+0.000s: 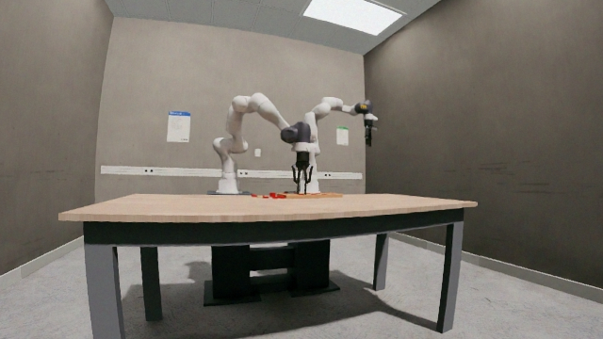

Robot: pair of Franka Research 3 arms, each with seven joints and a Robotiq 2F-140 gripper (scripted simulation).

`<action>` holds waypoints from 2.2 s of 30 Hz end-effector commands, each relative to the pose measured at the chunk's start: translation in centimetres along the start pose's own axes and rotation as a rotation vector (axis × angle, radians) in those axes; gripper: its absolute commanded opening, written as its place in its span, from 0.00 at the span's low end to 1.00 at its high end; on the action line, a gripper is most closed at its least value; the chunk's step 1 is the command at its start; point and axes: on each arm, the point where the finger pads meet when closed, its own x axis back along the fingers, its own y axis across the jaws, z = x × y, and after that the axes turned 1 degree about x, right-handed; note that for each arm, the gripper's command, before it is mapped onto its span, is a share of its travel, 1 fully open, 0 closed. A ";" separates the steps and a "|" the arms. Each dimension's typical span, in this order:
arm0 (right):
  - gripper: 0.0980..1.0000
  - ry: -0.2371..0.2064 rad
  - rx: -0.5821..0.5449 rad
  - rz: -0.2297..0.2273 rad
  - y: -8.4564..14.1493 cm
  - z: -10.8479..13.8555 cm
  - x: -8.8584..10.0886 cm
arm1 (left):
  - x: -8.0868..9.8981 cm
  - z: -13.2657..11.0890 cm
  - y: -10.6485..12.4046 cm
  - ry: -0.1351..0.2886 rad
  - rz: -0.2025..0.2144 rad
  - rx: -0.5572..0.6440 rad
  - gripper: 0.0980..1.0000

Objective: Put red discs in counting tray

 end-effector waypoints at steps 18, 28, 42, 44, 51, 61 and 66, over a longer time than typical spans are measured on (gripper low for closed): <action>0.24 -0.001 -0.006 -0.005 -0.2 0.0 9.7 | 0.0 -0.1 -0.1 -0.004 0.000 0.008 1.00; 0.24 -0.001 -0.006 -0.005 -0.2 0.0 9.7 | 0.0 -0.1 -0.1 -0.004 0.000 0.008 1.00; 0.24 -0.001 -0.006 -0.005 -0.2 0.0 9.7 | 0.0 -0.1 -0.1 -0.004 0.000 0.008 1.00; 0.24 -0.001 -0.006 -0.005 -0.2 0.0 9.7 | 0.0 -0.1 -0.1 -0.004 0.000 0.008 1.00; 0.24 -0.001 -0.006 -0.005 -0.2 0.0 9.7 | 0.0 -0.1 -0.1 -0.004 0.000 0.008 1.00; 0.24 -0.001 -0.006 -0.005 -0.2 0.0 9.7 | 0.0 -0.1 -0.1 -0.004 0.000 0.008 1.00; 0.28 -0.005 -0.007 -0.009 -0.1 -0.1 9.8 | 0.0 -0.1 -0.1 -0.004 0.000 0.008 1.00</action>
